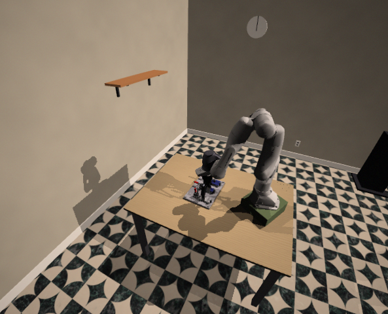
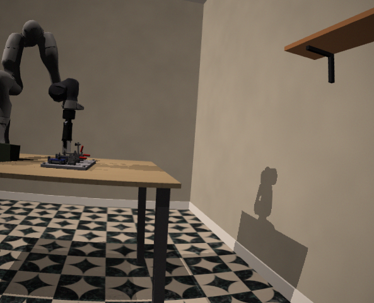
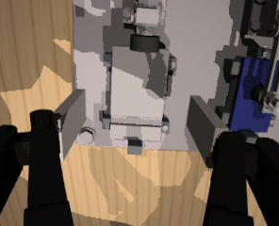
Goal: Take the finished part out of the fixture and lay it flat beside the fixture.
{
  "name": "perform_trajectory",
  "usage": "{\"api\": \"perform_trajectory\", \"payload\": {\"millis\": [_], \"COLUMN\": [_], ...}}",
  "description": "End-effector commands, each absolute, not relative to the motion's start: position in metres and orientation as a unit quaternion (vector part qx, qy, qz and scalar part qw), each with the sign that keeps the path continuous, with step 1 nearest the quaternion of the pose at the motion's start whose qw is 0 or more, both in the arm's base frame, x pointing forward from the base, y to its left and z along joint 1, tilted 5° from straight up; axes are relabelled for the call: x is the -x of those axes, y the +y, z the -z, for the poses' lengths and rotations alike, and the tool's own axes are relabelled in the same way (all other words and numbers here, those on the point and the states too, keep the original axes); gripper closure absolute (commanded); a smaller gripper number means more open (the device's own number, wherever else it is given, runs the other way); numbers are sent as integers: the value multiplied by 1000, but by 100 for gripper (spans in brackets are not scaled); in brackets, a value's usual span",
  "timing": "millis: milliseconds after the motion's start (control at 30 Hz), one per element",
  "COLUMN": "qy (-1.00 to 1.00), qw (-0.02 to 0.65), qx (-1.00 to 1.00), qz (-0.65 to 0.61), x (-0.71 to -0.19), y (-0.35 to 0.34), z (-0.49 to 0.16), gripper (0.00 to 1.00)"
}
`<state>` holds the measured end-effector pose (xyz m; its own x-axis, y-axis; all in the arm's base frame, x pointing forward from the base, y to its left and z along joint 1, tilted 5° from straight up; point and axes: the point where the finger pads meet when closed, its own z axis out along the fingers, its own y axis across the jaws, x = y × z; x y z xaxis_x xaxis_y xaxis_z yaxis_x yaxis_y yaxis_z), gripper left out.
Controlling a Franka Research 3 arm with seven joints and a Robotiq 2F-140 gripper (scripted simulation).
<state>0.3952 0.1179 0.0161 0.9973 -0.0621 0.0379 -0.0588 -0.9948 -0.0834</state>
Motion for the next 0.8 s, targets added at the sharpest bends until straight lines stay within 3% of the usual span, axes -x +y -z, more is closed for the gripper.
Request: {"api": "perform_trajectory", "payload": {"millis": [0, 767], "qy": [33, 33], "qw": [41, 41], "qx": [998, 998], "qz": [22, 22], "x": [-397, -398], "y": [117, 119], "z": [-14, 5], "gripper": [42, 42]}}
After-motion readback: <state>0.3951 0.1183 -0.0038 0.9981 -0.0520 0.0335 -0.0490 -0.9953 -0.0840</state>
